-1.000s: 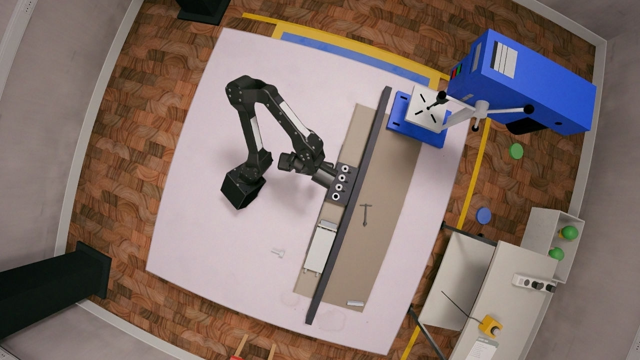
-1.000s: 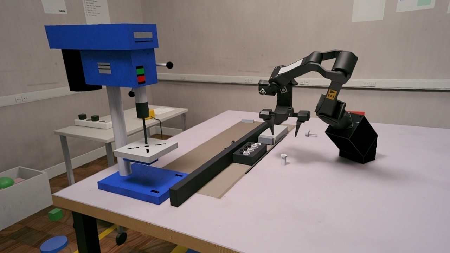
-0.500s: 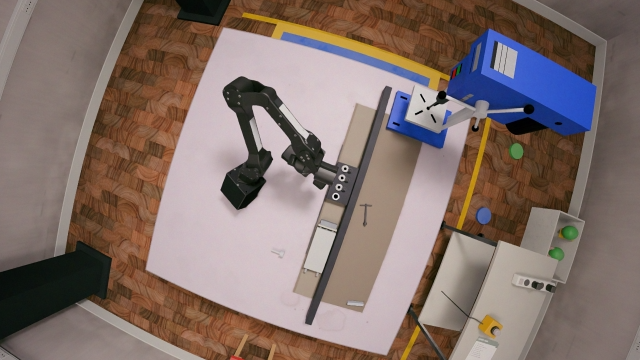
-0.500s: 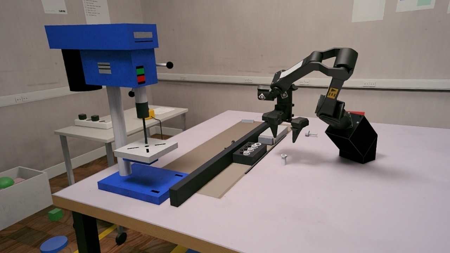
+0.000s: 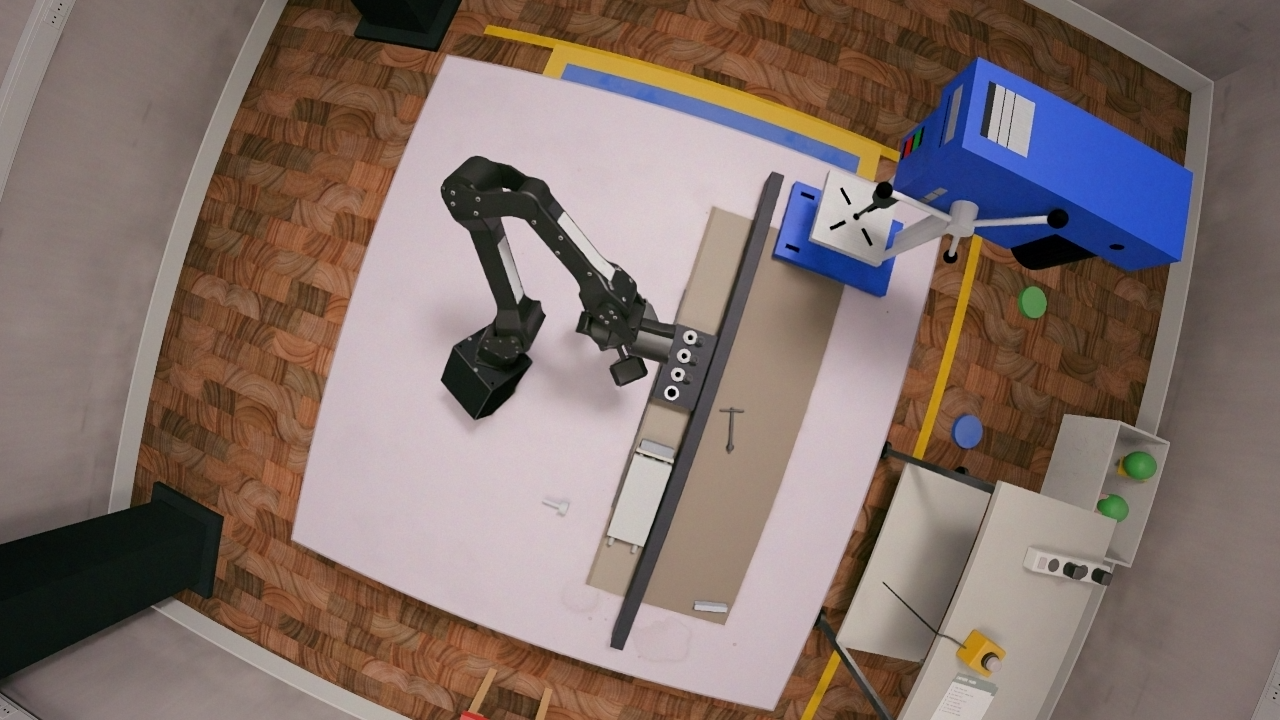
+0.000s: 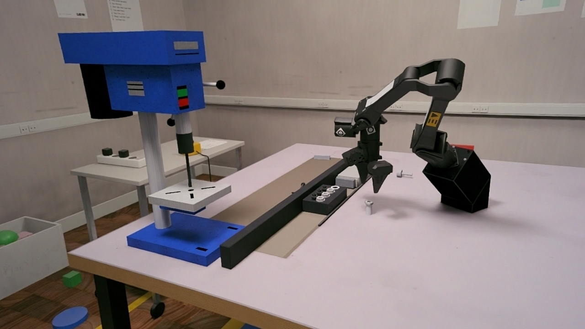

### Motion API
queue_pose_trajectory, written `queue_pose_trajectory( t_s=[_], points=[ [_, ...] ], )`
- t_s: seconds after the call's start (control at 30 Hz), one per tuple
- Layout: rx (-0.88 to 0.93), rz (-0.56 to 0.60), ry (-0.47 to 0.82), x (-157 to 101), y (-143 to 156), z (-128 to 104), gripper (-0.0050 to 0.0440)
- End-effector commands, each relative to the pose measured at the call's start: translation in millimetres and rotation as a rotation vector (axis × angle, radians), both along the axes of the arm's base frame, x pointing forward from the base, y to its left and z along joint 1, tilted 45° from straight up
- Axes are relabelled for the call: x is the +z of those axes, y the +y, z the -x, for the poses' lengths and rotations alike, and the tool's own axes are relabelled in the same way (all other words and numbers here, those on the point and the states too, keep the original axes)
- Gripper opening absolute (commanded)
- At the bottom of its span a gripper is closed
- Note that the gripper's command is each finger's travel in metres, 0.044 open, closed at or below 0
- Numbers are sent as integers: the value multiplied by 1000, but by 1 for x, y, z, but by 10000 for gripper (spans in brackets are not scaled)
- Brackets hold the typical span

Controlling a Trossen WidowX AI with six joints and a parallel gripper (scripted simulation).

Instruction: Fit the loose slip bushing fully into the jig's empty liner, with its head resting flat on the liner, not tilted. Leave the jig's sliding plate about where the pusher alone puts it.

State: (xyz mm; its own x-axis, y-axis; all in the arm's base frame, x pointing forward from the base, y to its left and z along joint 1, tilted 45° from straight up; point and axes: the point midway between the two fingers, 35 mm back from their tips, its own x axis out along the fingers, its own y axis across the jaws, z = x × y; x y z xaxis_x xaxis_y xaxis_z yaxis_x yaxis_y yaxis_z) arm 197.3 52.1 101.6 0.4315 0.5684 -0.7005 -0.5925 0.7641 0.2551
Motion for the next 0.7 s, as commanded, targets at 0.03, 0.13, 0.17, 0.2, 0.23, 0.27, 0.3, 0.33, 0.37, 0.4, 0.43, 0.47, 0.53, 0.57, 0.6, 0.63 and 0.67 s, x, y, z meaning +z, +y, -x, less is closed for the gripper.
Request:
queue_pose_trajectory(
  t_s=[0.03, 0.13, 0.17, 0.2, 0.23, 0.27, 0.3, 0.33, 0.37, 0.4, 0.43, 0.47, 0.53, 0.57, 0.6, 0.63, 0.67],
  points=[
    [-98, -40, 58, -2, 3, -1, 440],
    [-98, -40, 58, -2, 3, -1, 440],
    [-98, -40, 58, -2, 3, -1, 440],
    [-98, -40, 58, -2, 3, -1, 440],
    [-98, -40, 58, -2, 3, -2, 440],
    [-98, -41, 64, -4, 3, -2, 440],
    [-98, -41, 64, -4, 3, -2, 440],
    [-98, -41, 64, -4, 3, -2, 440],
    [-98, -41, 69, -5, 3, -2, 440],
    [-98, -41, 72, -6, 4, -3, 440],
    [-98, -41, 72, -7, 4, -3, 440],
    [-98, -40, 72, -8, 5, -4, 440],
    [-98, -40, 73, -11, 7, -6, 440],
    [-98, -39, 73, -12, 7, -7, 440],
    [-98, -39, 73, -13, 8, -7, 440],
    [-98, -39, 73, -14, 9, -8, 440],
    [-98, -39, 73, -15, 10, -9, 440]
  ],
)
